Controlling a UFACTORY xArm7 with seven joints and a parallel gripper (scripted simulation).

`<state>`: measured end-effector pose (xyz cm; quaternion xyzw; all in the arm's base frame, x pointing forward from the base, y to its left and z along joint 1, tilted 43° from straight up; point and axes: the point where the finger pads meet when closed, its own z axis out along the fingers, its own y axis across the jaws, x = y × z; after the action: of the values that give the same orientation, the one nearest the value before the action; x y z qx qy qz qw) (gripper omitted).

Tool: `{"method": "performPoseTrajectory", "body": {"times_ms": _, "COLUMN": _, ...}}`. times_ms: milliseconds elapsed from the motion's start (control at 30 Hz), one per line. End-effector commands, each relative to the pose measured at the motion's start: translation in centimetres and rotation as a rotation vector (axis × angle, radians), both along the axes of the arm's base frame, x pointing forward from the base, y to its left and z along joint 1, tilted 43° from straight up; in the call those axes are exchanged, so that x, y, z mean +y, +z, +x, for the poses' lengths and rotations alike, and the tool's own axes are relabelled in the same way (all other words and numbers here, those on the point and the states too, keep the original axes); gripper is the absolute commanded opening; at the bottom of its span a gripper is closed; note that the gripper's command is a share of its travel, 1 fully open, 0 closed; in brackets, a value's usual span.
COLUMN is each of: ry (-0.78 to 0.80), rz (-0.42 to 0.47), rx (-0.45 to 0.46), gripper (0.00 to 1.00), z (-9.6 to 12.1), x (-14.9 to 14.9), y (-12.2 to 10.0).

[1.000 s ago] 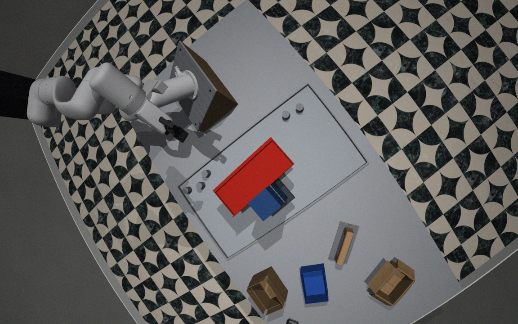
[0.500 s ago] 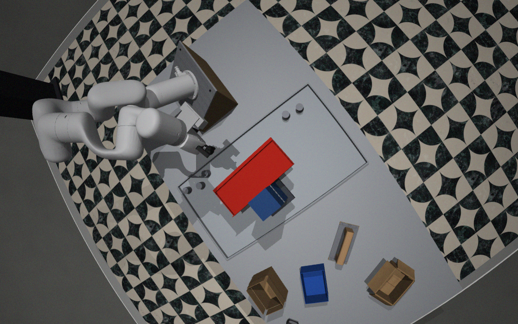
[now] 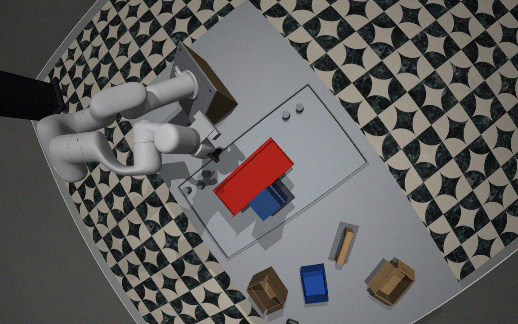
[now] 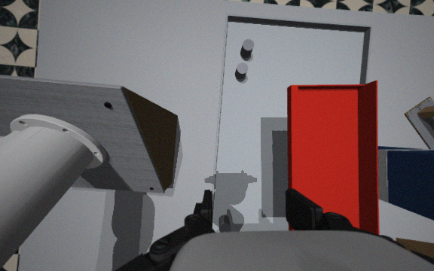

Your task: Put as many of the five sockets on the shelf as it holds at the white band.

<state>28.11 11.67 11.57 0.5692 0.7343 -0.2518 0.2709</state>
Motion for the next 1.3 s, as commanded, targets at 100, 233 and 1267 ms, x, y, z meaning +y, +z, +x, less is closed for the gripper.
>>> {"method": "performPoseTrajectory", "body": {"times_ms": 100, "ry": 0.014, "rz": -0.008, "rx": 0.010, "gripper": 0.61, "z": 0.2, "x": -0.4, "y": 0.3}}
{"method": "performPoseTrajectory", "body": {"times_ms": 233, "ry": 0.068, "rz": -0.040, "rx": 0.057, "gripper": 0.61, "z": 0.5, "x": -2.1, "y": 1.2}}
{"method": "performPoseTrajectory", "body": {"times_ms": 1267, "ry": 0.671, "rz": -0.129, "rx": 0.653, "gripper": 0.61, "z": -2.3, "x": -17.4, "y": 9.7}}
